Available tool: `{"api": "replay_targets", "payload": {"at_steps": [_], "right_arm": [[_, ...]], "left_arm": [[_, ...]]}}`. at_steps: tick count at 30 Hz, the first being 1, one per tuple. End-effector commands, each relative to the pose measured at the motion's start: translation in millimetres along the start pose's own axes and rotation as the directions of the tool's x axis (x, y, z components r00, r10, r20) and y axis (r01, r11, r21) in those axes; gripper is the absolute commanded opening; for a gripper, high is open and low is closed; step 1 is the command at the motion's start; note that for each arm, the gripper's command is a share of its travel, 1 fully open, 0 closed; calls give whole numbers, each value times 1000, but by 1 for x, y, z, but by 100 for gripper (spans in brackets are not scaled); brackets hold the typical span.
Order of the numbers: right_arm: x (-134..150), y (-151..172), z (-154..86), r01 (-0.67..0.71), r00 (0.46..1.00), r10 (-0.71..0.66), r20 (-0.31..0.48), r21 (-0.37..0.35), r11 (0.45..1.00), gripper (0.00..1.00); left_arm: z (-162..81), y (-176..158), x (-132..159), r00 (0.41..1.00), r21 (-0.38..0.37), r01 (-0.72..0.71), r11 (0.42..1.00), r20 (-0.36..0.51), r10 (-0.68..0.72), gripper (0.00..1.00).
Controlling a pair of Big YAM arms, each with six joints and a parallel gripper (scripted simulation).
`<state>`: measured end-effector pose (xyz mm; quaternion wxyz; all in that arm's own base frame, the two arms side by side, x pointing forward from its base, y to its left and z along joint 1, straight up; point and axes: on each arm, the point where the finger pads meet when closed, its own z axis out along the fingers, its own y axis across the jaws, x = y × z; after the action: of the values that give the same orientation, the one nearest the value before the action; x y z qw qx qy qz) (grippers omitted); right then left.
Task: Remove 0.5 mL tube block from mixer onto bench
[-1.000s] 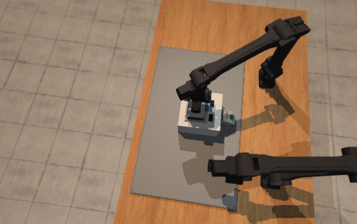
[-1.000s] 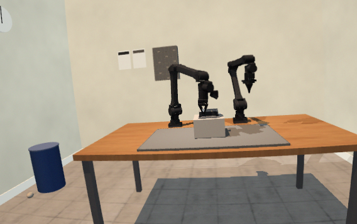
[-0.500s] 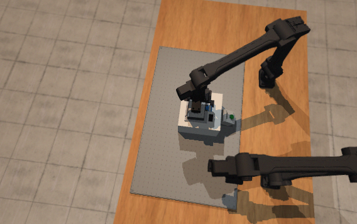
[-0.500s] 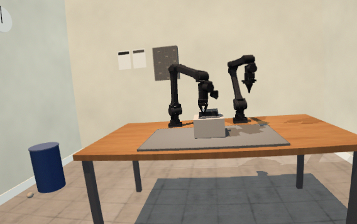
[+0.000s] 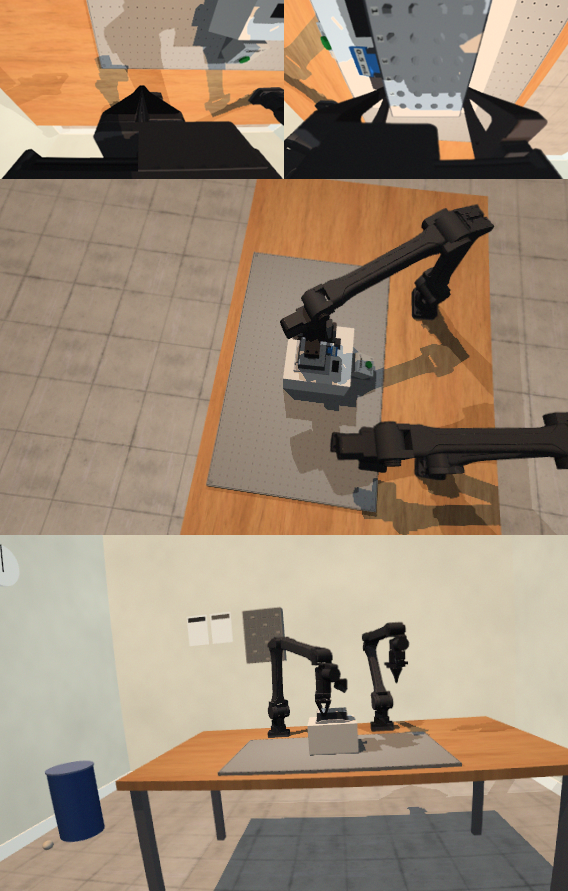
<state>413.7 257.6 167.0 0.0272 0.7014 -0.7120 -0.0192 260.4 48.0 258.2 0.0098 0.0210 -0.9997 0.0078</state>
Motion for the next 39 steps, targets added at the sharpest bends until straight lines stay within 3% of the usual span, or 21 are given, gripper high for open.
{"api": "replay_targets", "payload": {"at_steps": [1, 22, 39], "right_arm": [[-14, 9, -43, 35, 999, -37, 36, 50, 998, 0], [-15, 11, -43, 35, 999, -37, 37, 47, 998, 0], [-15, 12, -44, 36, 999, -38, 38, 45, 998, 0]], "left_arm": [[-25, 0, -12, 998, -7, -16, 1000, 54, 16, 0], [-2, -2, 1, 1000, 2, -13, 1000, -2, 13, 0], [-10, -1, -4, 1000, -1, -12, 1000, 19, 12, 0]]}}
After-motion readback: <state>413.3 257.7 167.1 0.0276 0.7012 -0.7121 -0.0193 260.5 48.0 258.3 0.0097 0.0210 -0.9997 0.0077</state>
